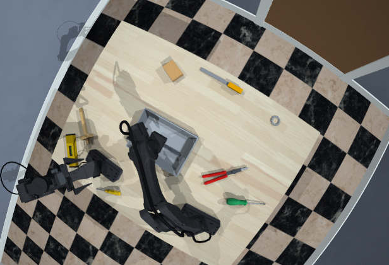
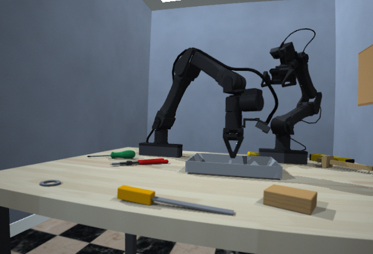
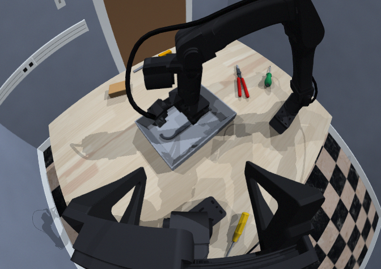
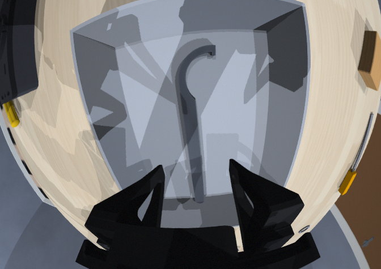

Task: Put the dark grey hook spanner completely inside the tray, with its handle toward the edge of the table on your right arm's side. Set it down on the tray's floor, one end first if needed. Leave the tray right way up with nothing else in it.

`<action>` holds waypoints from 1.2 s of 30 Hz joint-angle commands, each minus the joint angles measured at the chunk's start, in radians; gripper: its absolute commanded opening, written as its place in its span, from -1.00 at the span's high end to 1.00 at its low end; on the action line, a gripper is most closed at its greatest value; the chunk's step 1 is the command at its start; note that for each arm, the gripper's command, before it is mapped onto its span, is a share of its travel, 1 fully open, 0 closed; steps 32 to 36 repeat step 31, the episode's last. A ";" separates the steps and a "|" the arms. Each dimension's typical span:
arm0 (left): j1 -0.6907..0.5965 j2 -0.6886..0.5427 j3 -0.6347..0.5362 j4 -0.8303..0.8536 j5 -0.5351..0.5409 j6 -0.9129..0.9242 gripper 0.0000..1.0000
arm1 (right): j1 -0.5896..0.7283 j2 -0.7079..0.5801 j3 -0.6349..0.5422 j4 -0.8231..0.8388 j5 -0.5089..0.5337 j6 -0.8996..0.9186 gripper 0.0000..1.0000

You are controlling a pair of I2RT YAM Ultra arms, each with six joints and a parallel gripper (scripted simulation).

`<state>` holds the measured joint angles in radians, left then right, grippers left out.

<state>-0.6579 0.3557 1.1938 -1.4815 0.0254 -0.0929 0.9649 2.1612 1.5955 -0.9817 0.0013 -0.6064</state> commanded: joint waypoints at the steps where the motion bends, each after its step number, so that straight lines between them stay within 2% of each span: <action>1: 0.009 -0.015 0.033 -0.019 0.007 0.007 -1.00 | -0.013 -0.052 0.070 -0.083 0.001 -0.012 -0.30; 6: 0.009 -0.015 0.033 -0.019 0.007 0.007 -1.00 | -0.014 -0.051 0.134 -0.189 0.000 -0.013 -0.30; 36: 0.009 -0.015 0.033 -0.019 0.007 0.007 -1.00 | -0.008 -0.040 0.124 -0.182 -0.001 -0.006 -0.30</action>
